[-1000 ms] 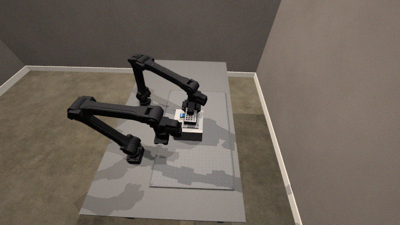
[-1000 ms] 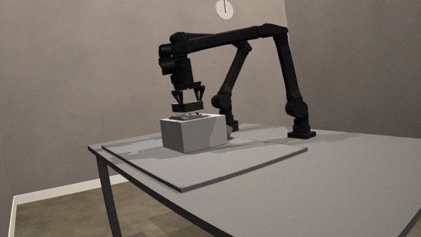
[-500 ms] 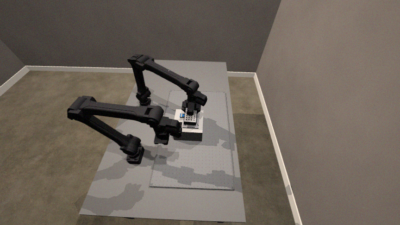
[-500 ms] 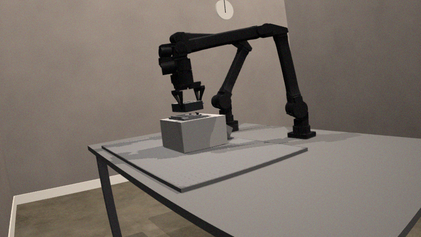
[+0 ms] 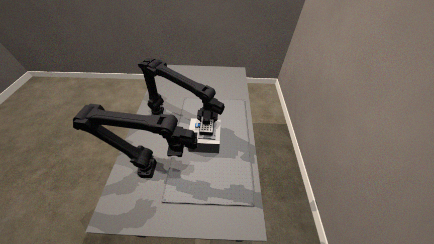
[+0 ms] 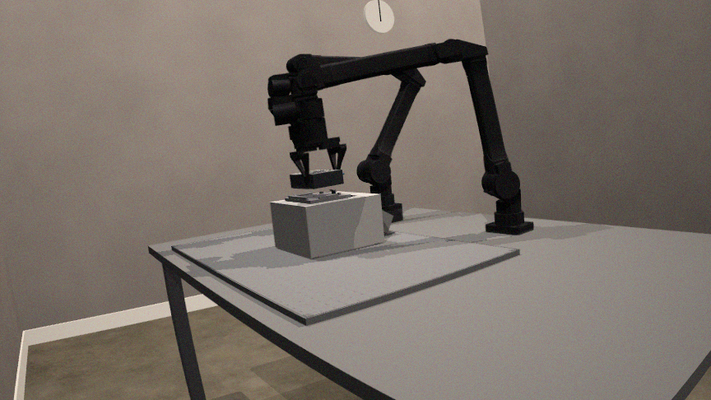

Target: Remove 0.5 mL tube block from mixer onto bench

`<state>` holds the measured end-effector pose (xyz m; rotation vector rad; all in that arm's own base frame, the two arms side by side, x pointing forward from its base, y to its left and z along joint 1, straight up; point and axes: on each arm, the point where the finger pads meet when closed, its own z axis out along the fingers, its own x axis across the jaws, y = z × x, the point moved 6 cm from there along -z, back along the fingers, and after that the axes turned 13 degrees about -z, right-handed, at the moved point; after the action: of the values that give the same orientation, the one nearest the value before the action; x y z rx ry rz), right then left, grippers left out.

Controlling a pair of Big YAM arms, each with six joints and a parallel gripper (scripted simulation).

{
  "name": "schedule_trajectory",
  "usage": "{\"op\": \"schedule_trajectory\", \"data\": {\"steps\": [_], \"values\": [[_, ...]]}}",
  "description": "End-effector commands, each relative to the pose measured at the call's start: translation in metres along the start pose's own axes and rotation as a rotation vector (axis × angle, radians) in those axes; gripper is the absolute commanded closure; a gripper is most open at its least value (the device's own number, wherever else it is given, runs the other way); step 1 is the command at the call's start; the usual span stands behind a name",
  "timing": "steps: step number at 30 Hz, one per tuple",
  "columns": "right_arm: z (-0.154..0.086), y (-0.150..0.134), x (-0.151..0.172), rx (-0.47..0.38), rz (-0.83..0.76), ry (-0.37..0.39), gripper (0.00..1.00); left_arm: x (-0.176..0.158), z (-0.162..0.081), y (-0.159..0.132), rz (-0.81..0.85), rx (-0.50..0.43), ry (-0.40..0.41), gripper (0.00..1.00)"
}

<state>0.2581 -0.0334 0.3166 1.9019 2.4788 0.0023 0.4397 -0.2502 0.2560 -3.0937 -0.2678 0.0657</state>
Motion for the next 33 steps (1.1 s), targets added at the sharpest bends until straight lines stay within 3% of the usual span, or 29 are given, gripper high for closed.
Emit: {"op": "schedule_trajectory", "data": {"steps": [1, 7, 26, 33], "values": [[-0.017, 0.006, -0.001, -0.044, -0.018, -0.016, 1.00, 0.001, -0.042, -0.005, -0.018, -0.068, 0.081, 1.00], [-0.017, 0.006, -0.001, -0.043, -0.018, -0.015, 1.00, 0.004, -0.055, -0.001, -0.017, -0.094, 0.100, 1.00], [-0.016, 0.005, -0.001, -0.040, -0.018, -0.013, 1.00, 0.013, -0.046, 0.007, -0.016, -0.070, 0.074, 1.00], [-0.016, 0.005, 0.000, -0.038, -0.019, -0.013, 1.00, 0.013, -0.065, 0.006, -0.016, -0.106, 0.127, 1.00]]}}
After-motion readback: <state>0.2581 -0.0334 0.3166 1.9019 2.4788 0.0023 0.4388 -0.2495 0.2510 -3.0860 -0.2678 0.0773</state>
